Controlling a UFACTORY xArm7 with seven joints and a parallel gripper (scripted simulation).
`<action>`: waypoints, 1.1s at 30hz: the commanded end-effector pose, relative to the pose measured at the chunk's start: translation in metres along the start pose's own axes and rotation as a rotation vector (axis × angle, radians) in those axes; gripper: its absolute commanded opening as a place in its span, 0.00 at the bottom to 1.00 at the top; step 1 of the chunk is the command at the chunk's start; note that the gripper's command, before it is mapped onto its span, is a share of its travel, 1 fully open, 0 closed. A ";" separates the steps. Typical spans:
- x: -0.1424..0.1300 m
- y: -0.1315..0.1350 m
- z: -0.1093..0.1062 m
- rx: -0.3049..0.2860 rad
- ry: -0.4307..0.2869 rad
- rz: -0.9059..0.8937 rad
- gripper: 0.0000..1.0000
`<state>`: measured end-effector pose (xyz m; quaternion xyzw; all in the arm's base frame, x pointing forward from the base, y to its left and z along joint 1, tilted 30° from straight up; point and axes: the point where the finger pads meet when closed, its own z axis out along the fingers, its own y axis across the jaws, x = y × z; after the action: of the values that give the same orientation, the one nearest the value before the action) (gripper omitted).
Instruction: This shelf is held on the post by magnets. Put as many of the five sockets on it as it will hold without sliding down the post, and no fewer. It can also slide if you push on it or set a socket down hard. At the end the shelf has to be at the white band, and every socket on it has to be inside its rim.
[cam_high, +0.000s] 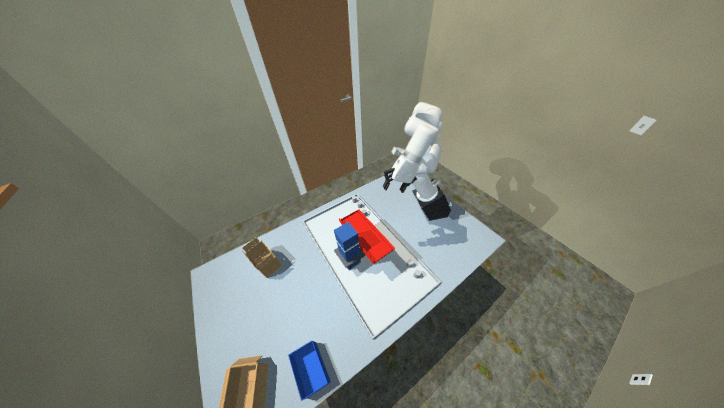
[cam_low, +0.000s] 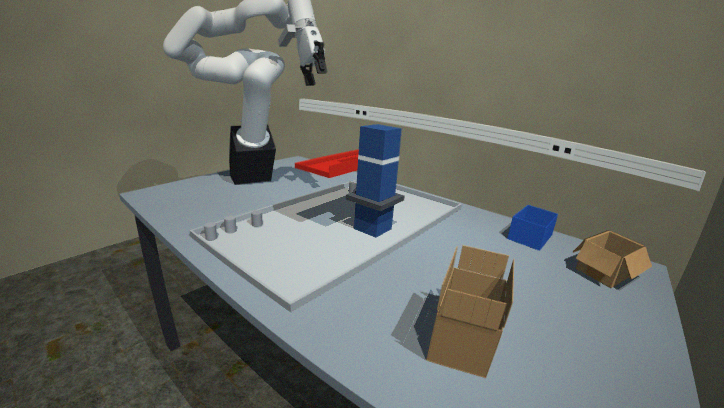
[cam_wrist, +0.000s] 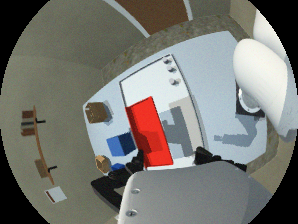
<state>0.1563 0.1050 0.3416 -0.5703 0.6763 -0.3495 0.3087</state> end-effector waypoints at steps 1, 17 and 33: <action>0.002 -0.014 0.045 -0.138 0.035 -0.088 1.00; 0.011 0.036 0.132 -0.450 -0.009 -0.343 1.00; 0.029 0.032 0.139 -0.469 0.031 -0.194 0.61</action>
<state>0.2426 0.0794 0.2357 -0.7256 0.6376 -0.2324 0.1141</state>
